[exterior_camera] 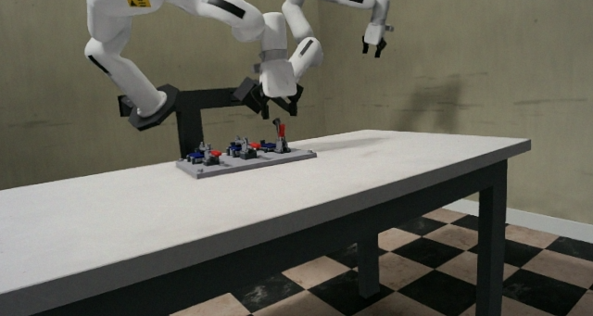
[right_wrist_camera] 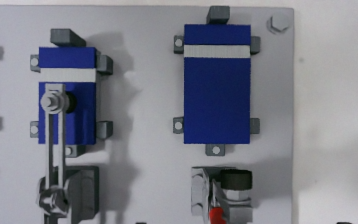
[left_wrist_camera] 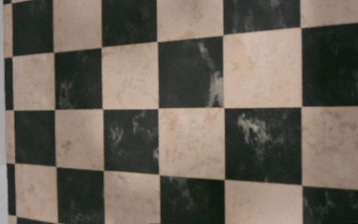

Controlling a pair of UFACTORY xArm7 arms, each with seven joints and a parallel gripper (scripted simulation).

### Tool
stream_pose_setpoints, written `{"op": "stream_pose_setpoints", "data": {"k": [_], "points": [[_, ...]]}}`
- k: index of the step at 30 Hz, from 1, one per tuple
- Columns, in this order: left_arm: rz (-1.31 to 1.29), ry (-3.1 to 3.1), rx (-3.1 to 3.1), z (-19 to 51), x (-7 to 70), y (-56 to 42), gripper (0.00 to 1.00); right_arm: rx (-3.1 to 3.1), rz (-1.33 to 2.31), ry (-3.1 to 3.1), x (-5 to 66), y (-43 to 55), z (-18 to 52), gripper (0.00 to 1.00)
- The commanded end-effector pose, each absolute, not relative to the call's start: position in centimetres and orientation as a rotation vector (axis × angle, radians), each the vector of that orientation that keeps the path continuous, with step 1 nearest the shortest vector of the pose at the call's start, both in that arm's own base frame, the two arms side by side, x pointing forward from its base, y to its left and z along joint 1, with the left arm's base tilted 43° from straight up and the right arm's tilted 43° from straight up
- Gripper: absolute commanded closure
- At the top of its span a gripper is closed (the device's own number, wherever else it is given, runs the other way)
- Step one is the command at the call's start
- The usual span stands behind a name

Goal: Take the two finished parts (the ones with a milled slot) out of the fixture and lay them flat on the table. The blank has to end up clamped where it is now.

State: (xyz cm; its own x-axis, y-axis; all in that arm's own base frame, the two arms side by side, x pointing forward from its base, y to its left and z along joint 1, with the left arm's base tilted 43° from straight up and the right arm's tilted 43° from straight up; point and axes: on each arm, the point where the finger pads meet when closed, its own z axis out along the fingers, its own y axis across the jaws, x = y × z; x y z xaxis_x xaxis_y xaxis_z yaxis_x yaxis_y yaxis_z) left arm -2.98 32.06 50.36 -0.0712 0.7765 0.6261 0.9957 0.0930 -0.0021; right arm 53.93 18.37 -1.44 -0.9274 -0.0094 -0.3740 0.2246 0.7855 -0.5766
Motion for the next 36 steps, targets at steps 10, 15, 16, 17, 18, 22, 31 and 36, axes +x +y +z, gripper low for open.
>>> {"op": "stream_pose_setpoints", "data": {"k": [10, 15, 16, 17, 18, 22, 31, 36], "points": [[-0.613, -1.901, -1.731, 50.5, -3.0, 32.0, 0.0, 0.16, -0.902, 2.617, 52.7, 18.7, -1.8, 0.0], [-0.613, -1.901, -1.731, 50.5, -3.0, 32.0, 0.0, 0.16, -0.902, 2.617, 51.7, 18.7, -2.2, 0.0], [-0.613, -1.901, -1.731, 50.5, -3.0, 32.0, 0.0, 0.16, -0.902, 2.617, 51.4, 18.7, -2.3, 0.0], [-0.613, -1.901, -1.731, 50.5, -3.0, 32.0, 0.0, 0.16, -0.902, 2.617, 51.1, 18.7, -2.5, 0.0], [-0.613, -1.901, -1.731, 50.5, -3.0, 32.0, 0.0, 0.16, -0.902, 2.617, 50.7, 18.7, -2.6, 0.0], [-0.613, -1.901, -1.731, 50.5, -3.0, 32.0, 0.0, 0.16, -0.902, 2.618, 49.4, 18.7, -3.1, 0.0], [-0.613, -1.901, -1.731, 50.5, -3.0, 32.0, 0.0, 0.16, -0.902, 2.618, 47.3, 18.7, -4.0, 0.0], [-0.613, -1.901, -1.731, 50.5, -3.0, 32.0, 0.0, 0.16, -0.902, 2.618, 46.3, 18.6, -4.4, 0.0]]}}
